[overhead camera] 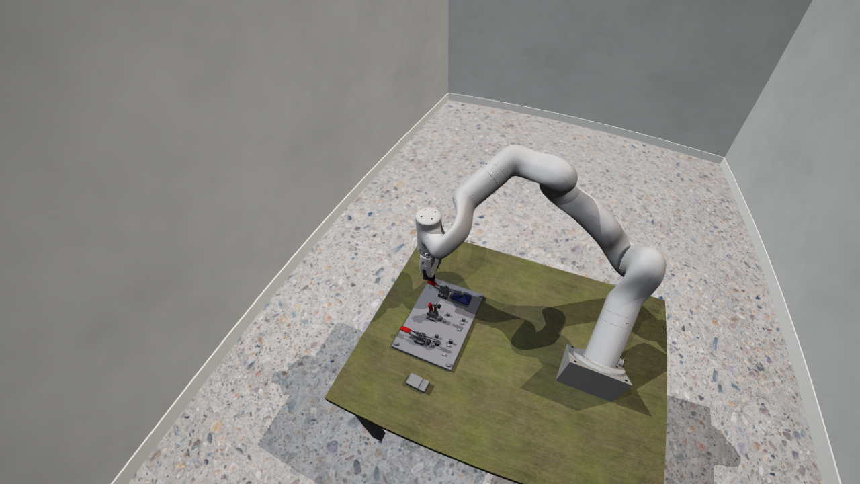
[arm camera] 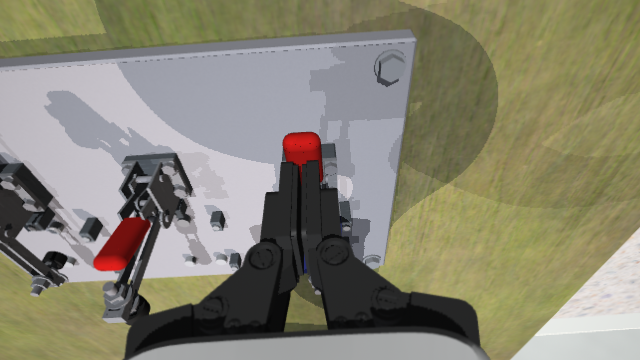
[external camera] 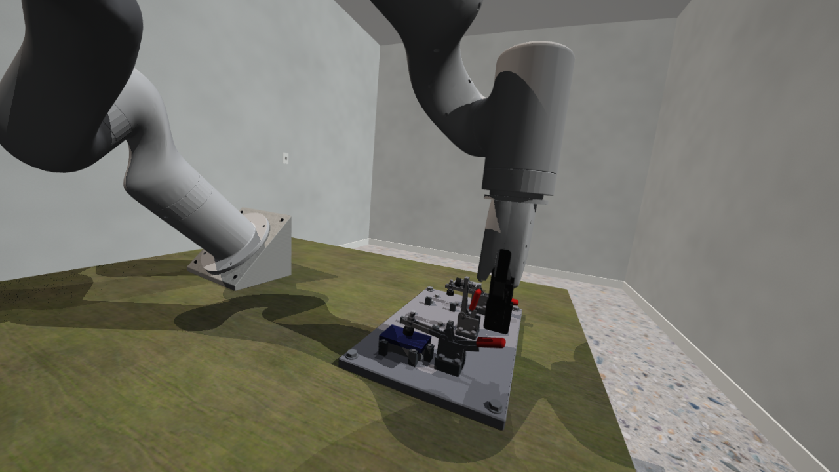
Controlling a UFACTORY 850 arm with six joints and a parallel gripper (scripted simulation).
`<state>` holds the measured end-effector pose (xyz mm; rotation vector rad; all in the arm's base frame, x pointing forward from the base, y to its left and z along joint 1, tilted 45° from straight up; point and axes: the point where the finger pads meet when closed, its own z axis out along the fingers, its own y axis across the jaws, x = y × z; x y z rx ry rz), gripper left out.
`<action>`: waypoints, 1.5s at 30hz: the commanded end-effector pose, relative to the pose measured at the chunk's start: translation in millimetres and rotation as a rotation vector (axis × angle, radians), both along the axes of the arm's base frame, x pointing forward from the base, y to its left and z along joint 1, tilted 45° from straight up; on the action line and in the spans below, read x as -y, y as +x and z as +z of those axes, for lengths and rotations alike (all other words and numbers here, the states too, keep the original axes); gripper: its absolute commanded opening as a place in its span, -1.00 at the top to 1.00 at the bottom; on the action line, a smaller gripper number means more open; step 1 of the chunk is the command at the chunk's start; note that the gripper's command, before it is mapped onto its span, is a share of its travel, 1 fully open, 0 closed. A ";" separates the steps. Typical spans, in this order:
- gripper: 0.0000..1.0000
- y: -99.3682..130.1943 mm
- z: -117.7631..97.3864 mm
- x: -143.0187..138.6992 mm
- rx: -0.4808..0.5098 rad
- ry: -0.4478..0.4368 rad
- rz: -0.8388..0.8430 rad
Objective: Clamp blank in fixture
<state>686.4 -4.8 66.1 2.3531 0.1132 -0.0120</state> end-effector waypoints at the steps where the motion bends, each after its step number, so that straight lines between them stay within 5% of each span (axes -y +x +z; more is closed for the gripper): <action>1: 1.00 0.7 0.8 -0.7 0.002 0.001 0.001; 45: 1.00 1.3 -1.7 1.8 0.002 0.001 0.001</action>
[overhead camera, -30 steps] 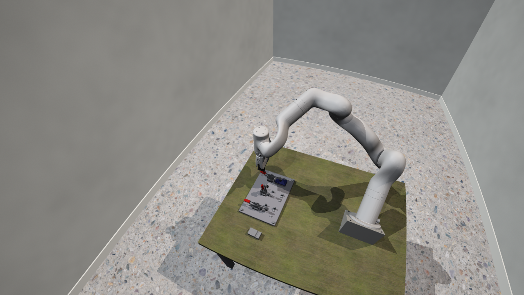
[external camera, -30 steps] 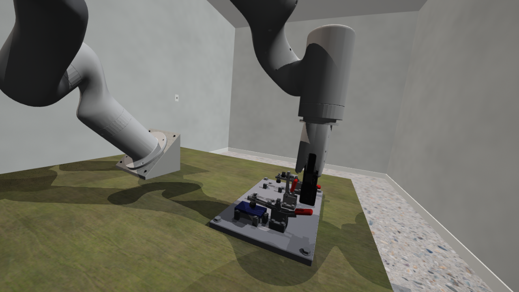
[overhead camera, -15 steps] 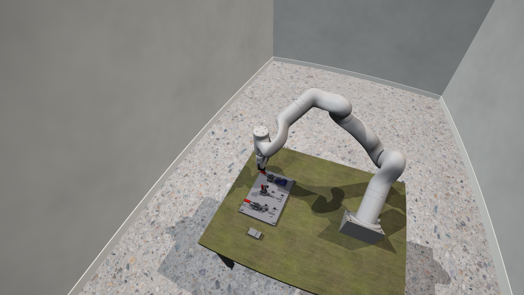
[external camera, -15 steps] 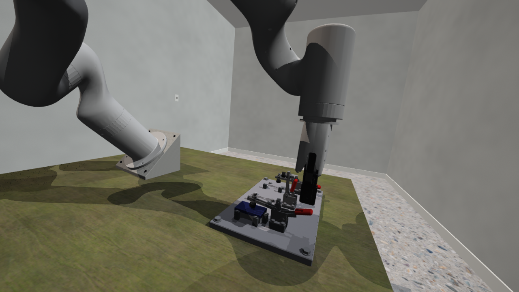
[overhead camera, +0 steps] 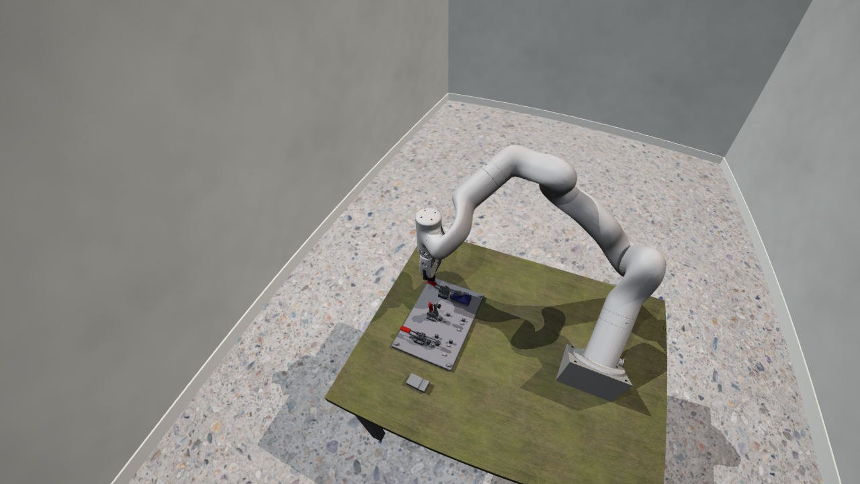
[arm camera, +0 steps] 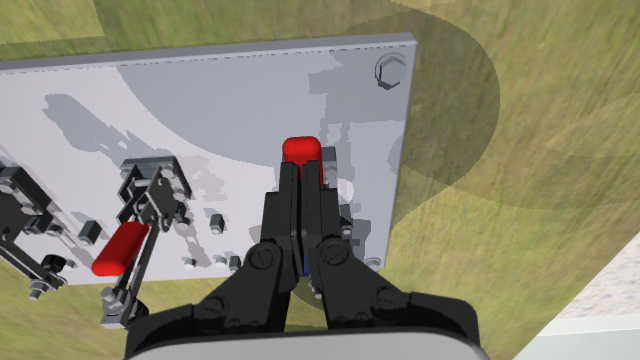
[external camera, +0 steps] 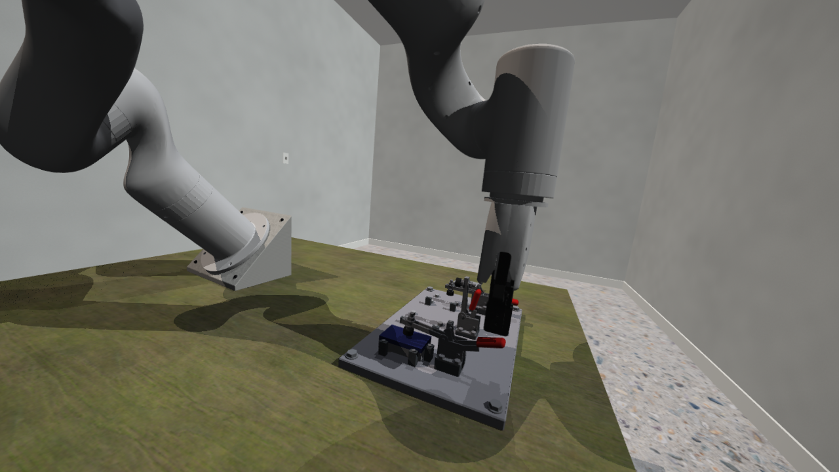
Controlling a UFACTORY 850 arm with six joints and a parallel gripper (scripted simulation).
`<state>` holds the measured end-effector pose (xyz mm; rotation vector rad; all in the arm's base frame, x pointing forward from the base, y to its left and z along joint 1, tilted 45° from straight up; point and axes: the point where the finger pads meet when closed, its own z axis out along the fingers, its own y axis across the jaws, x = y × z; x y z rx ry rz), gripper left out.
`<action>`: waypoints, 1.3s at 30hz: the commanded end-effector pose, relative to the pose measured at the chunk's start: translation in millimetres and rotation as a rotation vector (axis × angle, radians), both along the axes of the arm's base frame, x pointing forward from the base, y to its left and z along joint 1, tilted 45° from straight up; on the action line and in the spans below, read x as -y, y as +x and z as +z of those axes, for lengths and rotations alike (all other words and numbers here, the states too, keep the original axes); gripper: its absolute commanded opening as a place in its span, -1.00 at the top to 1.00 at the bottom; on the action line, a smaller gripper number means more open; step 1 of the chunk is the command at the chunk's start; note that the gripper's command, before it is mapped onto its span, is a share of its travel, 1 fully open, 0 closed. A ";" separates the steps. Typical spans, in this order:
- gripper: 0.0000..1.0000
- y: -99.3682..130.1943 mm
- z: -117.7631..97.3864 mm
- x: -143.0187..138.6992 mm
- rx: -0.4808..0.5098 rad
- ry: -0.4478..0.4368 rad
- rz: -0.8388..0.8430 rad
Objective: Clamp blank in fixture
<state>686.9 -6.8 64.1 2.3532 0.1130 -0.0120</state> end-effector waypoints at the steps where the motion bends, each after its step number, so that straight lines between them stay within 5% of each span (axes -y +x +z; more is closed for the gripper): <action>1: 1.00 0.8 0.1 0.0 0.002 0.000 0.001; 39: 1.00 1.0 -2.9 3.0 0.002 0.000 0.001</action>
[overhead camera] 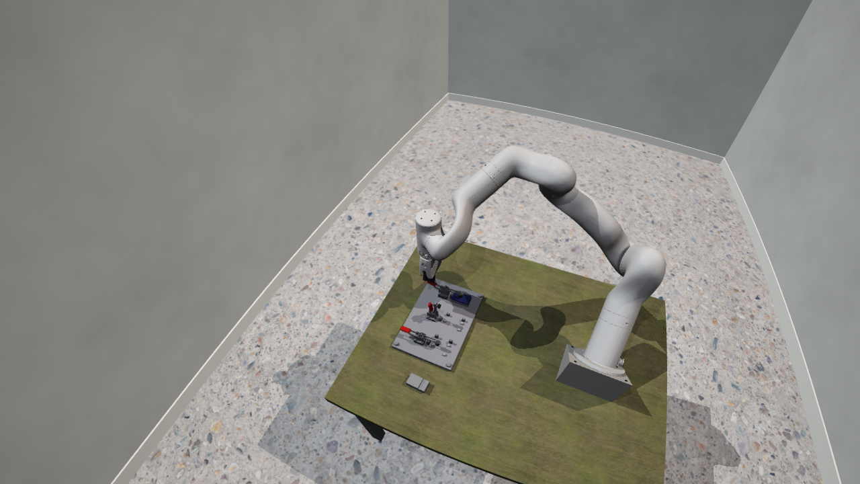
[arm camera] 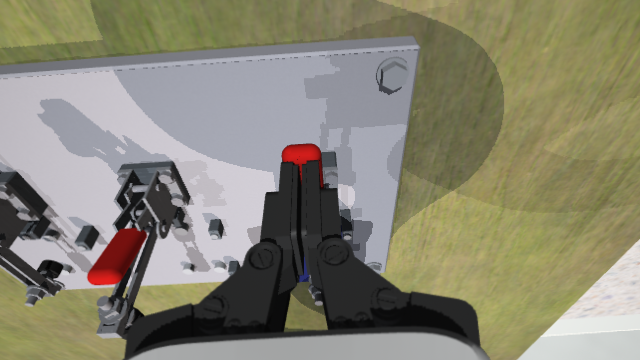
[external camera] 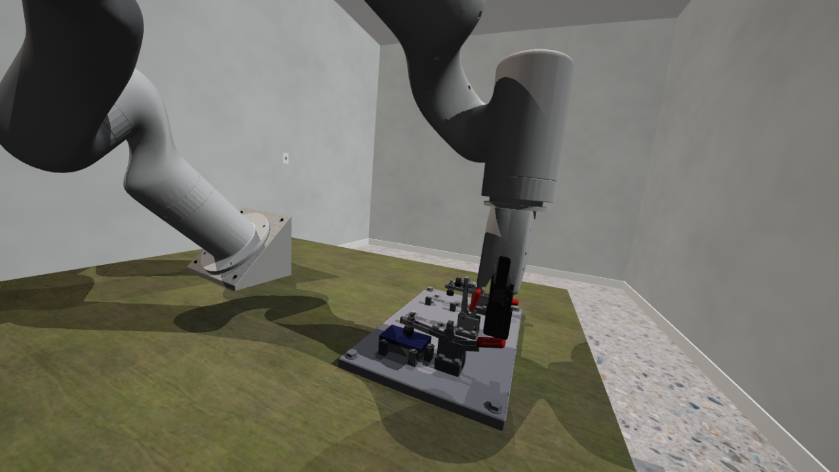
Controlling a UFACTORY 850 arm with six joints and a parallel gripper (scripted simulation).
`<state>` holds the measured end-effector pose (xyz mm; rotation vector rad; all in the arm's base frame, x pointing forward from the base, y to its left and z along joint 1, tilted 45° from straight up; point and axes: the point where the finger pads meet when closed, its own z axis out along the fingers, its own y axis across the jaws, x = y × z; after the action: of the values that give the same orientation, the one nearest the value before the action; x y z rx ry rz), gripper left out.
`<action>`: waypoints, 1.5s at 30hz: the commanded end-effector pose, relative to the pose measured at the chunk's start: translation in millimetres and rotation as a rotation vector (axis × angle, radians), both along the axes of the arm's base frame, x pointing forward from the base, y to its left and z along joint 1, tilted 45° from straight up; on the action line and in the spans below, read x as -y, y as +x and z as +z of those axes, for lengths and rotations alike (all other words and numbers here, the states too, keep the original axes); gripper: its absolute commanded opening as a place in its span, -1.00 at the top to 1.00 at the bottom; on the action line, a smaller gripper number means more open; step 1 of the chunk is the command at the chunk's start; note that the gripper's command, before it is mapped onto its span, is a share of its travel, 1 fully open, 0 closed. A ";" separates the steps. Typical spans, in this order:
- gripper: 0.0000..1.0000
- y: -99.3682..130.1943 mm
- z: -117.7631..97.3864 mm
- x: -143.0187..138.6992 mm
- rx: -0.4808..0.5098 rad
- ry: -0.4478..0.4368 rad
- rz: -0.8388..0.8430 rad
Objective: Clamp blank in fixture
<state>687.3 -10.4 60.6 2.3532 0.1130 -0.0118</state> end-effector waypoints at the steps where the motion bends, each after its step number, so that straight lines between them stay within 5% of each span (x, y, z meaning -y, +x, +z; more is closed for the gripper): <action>1: 1.00 0.7 0.7 -0.6 0.002 0.000 0.001; 45: 1.00 0.8 -2.2 2.2 0.002 0.000 0.001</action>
<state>687.3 -13.4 57.6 2.3533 0.1132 -0.0120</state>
